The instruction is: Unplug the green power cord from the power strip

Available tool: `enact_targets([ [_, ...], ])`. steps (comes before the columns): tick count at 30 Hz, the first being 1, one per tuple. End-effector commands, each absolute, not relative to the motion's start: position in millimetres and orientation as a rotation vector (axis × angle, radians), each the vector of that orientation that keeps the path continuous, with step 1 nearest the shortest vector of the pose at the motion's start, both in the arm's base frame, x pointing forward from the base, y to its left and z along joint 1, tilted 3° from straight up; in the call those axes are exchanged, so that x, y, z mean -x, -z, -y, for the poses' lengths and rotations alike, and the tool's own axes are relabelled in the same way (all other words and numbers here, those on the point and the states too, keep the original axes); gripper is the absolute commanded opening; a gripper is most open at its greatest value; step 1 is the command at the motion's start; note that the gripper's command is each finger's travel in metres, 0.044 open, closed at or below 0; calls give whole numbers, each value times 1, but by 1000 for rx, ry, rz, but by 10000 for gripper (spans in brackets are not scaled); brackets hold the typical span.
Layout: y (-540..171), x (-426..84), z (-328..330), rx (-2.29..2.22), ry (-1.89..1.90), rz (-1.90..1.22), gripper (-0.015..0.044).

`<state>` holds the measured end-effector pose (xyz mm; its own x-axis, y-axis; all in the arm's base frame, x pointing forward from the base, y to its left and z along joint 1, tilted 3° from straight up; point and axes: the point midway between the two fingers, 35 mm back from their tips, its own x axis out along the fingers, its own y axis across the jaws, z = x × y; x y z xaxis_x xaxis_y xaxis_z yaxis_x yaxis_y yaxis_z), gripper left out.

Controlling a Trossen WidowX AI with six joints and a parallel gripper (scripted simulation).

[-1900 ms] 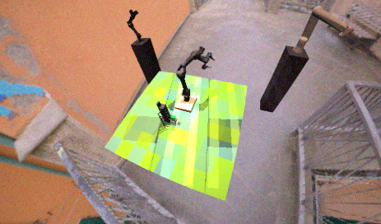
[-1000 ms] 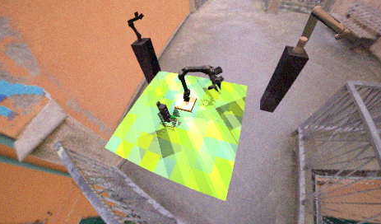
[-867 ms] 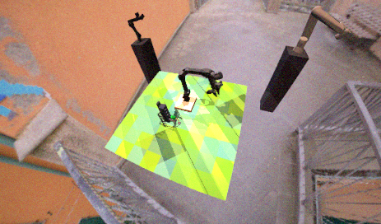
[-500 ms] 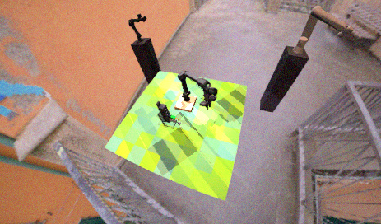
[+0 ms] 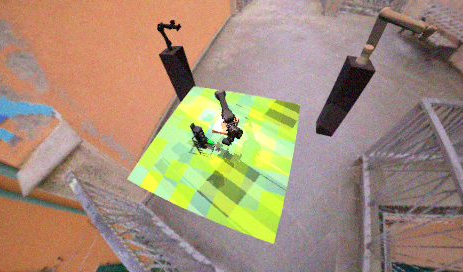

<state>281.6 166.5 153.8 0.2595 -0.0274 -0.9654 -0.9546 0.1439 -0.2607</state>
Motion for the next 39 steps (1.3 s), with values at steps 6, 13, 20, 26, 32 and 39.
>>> enact_targets([
  [6, -127, -306, -43, 1247, -1089, -1201, 160],
  [13, -124, -305, -25, 1242, -1116, -1206, 160],
  [20, -124, -307, -25, 1242, -1116, -1206, 160],
  [26, -124, -307, -17, 1242, -1116, -1206, 160],
  [32, -124, -306, -7, 1243, -1116, -1207, 160],
  [39, -125, -305, 4, 1243, -1115, -1207, 160],
])
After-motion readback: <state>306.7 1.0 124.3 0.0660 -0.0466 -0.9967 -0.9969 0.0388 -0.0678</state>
